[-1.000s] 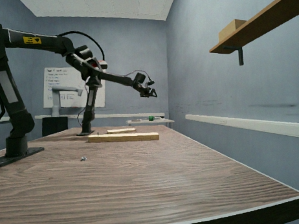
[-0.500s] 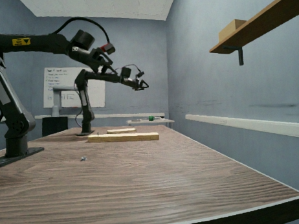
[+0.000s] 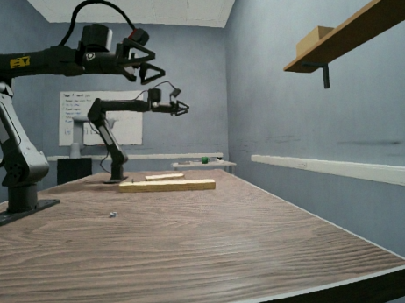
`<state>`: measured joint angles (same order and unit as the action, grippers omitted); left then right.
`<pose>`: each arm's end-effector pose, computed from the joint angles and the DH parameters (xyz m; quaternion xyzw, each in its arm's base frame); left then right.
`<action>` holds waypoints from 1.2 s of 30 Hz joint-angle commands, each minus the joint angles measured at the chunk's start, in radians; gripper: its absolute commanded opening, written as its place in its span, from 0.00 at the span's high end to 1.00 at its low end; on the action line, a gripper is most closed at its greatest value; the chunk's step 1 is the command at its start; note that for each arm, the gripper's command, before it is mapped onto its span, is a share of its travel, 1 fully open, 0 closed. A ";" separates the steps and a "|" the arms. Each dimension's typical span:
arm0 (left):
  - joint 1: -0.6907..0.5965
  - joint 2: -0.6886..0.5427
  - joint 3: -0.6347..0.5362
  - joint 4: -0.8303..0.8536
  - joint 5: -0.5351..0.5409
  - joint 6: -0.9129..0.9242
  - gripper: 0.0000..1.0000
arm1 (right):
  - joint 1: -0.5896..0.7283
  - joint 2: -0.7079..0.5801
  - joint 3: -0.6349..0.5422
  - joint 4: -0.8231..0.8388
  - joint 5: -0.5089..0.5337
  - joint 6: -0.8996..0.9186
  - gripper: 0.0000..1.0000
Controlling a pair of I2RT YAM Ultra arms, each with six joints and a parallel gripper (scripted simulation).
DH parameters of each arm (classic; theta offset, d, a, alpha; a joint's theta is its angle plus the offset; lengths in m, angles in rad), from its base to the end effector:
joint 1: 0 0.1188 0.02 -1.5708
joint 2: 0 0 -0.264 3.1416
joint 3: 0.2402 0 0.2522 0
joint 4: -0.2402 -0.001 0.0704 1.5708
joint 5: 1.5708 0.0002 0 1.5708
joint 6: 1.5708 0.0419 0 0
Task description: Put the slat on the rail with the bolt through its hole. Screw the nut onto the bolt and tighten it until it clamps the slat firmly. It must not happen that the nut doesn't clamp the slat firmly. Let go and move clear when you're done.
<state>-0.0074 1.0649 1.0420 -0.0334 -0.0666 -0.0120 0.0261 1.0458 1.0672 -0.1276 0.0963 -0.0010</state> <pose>0.2504 0.0019 0.3976 -0.0245 0.7263 0.0175 0.6867 0.2427 0.0033 0.4004 0.0221 0.7431 -0.0274 0.6682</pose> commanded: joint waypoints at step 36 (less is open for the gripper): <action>-0.003 -0.005 -0.011 -0.027 0.074 -0.018 0.00 | -0.026 -0.001 -0.015 0.132 -0.096 0.001 0.00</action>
<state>-0.0013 1.0462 1.0351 -0.0380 -0.0059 -0.0154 0.0036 1.0454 1.0496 -0.0010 0.0013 -0.0013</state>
